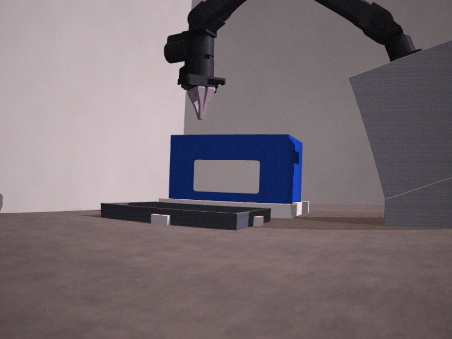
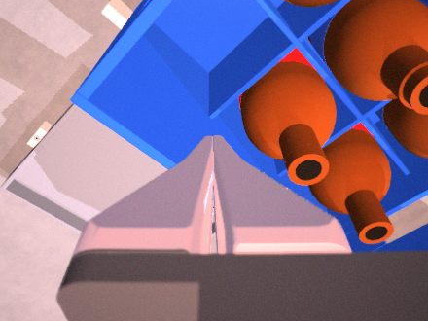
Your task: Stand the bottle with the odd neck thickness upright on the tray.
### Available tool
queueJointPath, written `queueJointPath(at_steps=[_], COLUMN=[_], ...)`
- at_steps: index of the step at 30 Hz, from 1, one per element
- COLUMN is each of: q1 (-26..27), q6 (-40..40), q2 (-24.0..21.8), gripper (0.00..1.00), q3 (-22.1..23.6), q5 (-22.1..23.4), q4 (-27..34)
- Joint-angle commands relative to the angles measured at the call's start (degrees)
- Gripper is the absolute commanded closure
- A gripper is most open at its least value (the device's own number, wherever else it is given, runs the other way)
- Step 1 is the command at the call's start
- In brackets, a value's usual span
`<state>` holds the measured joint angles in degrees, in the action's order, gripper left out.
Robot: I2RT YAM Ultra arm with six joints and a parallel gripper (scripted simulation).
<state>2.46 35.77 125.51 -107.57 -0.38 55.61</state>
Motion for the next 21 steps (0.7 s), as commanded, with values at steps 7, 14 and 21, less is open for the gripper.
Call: queueJointPath(at_steps=[7, 14, 21], q1=[-0.2, 0.1, 5.1], q6=[0.1, -0.2, -4.6], q2=[-2.4, -2.5, -7.4], gripper=[1.00, 1.00, 1.00], q3=[-1.8, -1.6, 10.1], q5=[-0.5, -0.4, 1.2], q4=[0.7, 0.4, -4.2])
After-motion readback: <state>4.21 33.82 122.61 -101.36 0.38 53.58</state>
